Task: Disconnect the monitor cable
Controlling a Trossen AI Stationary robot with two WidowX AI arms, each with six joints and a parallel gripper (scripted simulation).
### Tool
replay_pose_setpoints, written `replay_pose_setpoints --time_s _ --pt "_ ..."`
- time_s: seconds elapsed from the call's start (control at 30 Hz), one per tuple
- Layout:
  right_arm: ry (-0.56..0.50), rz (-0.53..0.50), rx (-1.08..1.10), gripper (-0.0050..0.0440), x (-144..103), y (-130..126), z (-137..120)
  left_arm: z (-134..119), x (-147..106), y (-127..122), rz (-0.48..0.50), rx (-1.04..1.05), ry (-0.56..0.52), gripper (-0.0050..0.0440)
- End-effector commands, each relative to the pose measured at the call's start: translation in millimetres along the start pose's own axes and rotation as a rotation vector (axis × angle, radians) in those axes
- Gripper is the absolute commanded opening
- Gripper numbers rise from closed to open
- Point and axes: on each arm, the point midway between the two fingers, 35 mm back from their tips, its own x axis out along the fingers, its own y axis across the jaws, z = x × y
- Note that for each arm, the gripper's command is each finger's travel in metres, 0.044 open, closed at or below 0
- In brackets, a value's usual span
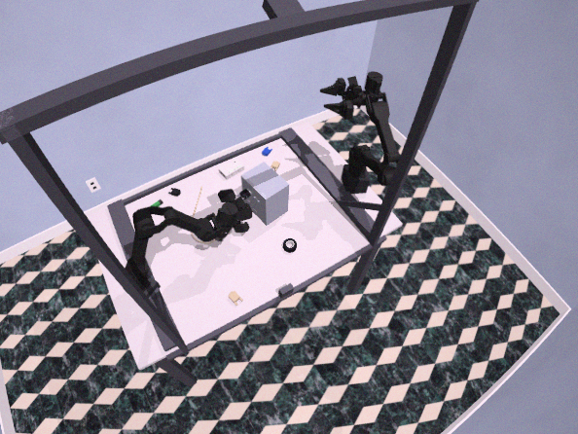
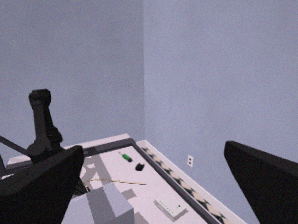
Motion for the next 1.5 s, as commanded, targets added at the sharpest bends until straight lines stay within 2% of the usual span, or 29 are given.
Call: replay_pose_setpoints --time_s 0.0,0.6,1.47 --pt "-0.001 0.003 -0.004 0.0440 -0.3 1.3 2.7 5.1 -2.1 10.0 -0.006 -0.047 -0.009 0.0000" --pt "-0.001 0.003 -0.004 0.0440 -0.3 1.3 2.7 4.9 -1.7 14.6 -0.126 -0.218 -0.012 0.0000" --pt "-0.001 0.003 -0.004 0.0440 -0.3 1.3 2.7 5.0 -1.4 14.6 -0.126 -0.218 -0.012 0.0000"
